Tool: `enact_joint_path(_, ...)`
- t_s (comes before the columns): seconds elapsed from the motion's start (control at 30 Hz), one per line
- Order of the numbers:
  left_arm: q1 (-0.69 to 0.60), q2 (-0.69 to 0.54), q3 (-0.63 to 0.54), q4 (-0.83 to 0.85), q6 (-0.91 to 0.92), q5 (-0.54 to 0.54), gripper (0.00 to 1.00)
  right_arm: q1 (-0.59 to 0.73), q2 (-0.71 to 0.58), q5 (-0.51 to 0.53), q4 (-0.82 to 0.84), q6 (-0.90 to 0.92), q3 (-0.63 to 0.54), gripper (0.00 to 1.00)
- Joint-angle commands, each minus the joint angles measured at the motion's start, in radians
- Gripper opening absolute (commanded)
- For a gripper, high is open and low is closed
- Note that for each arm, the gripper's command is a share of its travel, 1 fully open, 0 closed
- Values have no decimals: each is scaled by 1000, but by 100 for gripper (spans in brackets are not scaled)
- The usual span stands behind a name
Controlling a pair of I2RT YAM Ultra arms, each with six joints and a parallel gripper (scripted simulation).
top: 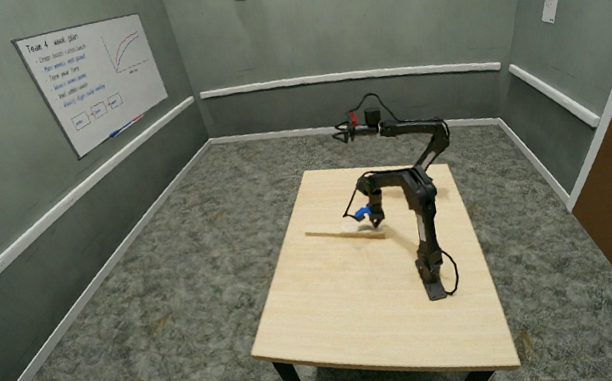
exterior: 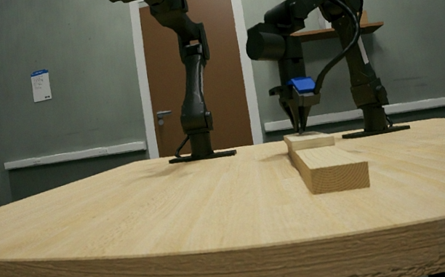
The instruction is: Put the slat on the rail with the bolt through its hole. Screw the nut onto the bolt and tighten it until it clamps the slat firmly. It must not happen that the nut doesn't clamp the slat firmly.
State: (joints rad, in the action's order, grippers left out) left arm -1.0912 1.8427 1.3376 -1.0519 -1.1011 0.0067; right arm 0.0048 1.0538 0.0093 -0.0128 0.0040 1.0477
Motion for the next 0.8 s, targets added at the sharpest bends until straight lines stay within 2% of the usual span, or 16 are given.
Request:
enact_joint_path(0.0,-10,3,-18,16,97,-16,12,-5,-9,-9,17,-4,5,100)
enact_joint_path(0.77,-11,4,-17,28,515,-17,12,-5,-9,-9,17,-4,5,100)
